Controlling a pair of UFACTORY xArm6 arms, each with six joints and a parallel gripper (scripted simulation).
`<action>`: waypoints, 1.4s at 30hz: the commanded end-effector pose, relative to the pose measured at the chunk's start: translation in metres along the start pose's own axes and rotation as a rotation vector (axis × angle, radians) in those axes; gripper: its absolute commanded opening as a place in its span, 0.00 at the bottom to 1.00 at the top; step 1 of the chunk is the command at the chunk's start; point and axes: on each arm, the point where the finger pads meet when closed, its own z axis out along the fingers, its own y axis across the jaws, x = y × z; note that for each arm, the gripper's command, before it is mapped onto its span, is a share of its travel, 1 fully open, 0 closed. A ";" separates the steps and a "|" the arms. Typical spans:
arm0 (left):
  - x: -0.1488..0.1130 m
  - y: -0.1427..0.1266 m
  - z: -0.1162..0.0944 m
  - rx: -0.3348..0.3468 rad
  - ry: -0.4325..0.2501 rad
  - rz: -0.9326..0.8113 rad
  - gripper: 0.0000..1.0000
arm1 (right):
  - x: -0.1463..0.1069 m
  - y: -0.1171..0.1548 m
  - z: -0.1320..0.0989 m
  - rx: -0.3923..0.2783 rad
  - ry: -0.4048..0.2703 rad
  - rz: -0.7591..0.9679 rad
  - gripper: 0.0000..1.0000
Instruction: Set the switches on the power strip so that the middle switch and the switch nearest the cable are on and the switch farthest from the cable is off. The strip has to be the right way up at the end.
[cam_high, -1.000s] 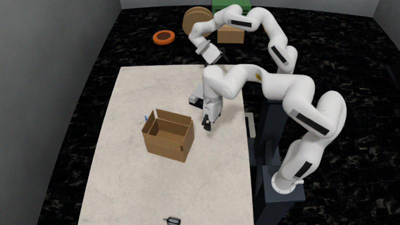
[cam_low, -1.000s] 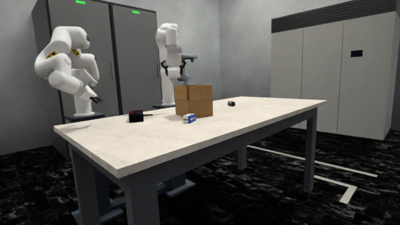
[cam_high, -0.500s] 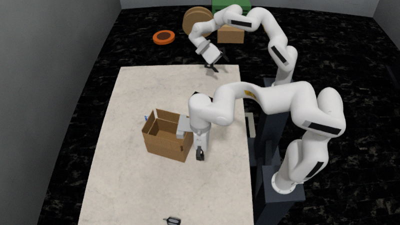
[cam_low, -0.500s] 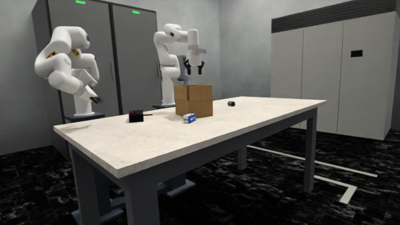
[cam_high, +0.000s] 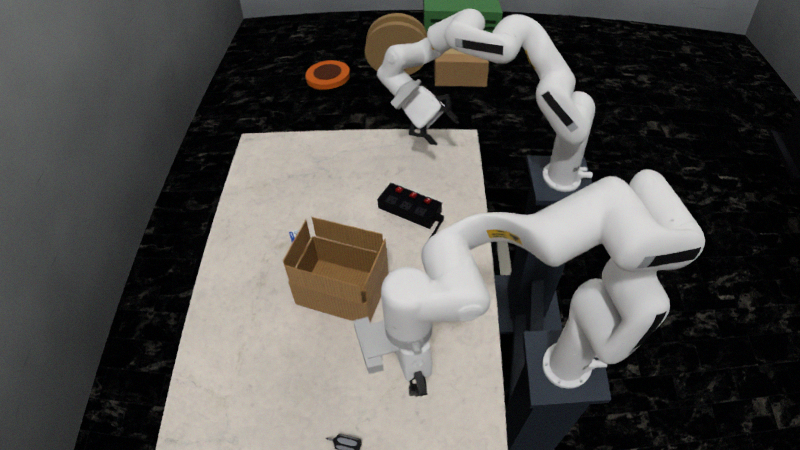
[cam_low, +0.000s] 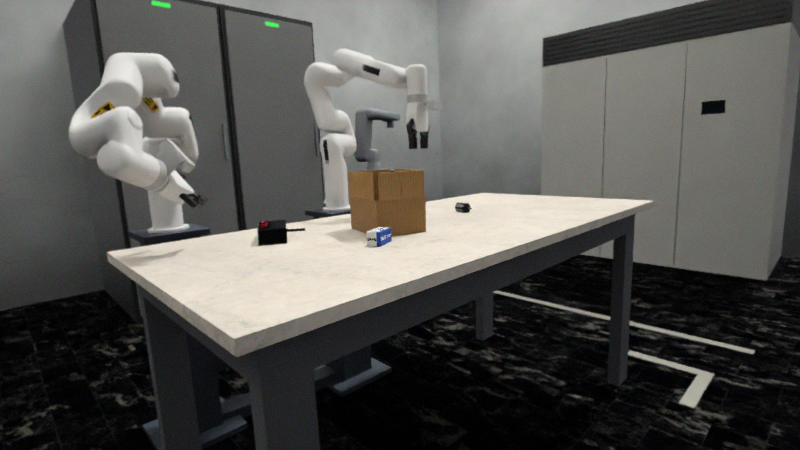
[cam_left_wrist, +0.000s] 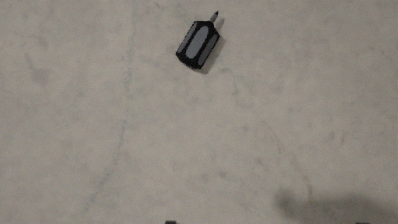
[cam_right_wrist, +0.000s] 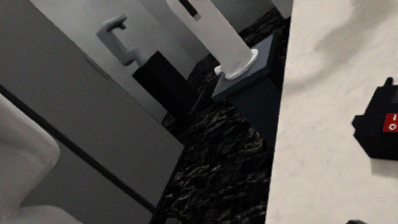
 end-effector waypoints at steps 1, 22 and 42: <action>0.001 -0.061 -0.002 -0.003 0.004 -0.146 1.00 | 0.001 0.000 -0.001 -0.004 -0.003 -0.002 1.00; -0.082 -0.253 -0.001 -0.004 0.003 -0.674 1.00 | 0.001 0.000 -0.001 -0.004 -0.003 -0.002 1.00; -0.191 -0.347 0.000 -0.005 0.003 -1.036 1.00 | 0.001 0.000 -0.001 -0.004 -0.003 -0.002 1.00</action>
